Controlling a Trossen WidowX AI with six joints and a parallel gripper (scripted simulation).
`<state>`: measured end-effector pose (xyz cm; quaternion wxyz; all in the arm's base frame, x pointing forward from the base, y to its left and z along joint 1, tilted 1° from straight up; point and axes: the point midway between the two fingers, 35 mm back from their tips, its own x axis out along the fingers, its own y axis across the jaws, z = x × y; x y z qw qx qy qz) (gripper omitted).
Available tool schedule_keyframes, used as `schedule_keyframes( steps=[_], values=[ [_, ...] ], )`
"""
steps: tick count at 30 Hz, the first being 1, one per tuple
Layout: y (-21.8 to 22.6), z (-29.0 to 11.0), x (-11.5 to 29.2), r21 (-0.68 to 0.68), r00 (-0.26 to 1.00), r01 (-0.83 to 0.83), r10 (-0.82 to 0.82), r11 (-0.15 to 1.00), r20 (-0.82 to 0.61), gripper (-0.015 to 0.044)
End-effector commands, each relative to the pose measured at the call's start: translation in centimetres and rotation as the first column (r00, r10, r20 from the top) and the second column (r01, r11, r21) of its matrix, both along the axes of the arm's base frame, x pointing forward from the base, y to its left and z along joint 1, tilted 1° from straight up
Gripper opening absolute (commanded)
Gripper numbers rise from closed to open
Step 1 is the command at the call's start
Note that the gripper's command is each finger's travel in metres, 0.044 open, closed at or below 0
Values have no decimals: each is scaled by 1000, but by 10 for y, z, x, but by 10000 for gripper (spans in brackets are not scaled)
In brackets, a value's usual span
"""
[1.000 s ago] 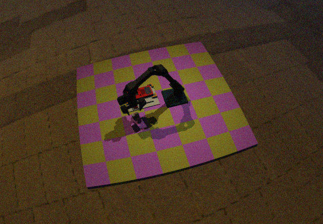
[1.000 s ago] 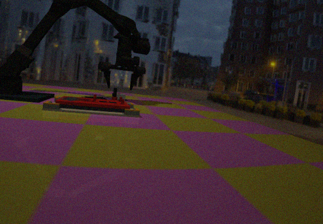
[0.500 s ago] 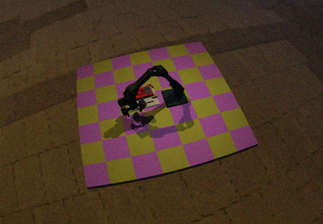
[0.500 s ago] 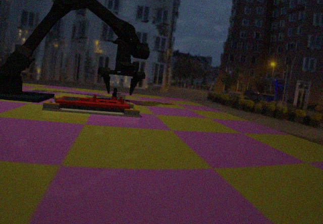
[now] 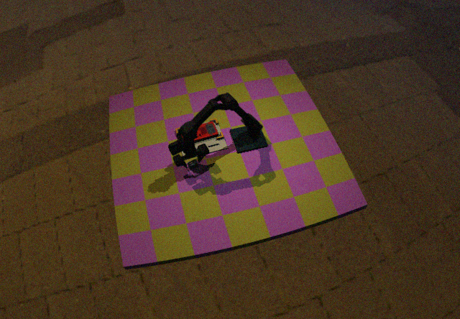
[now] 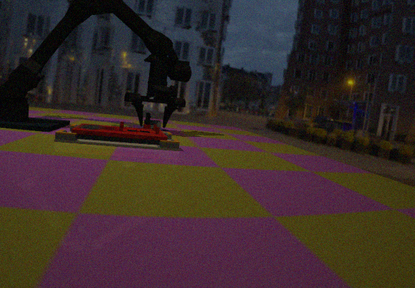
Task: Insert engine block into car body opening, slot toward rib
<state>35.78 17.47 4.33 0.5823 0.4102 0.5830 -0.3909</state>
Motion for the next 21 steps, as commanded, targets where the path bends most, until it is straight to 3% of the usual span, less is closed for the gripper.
schedule_keyframes(
  steps=[1, 9, 16, 21],
  values=[
    [-1, -2, -1, -5, 1000, 5, -5, 1000, -2, 256],
    [-1, -2, -1, -5, 1000, 5, -5, 1000, -2, 183],
    [0, 12, 2, -5, 1000, 5, -5, 1000, -1, 0],
    [1, 28, 4, -5, 1000, 4, -4, 1000, -1, 0]
  ],
)
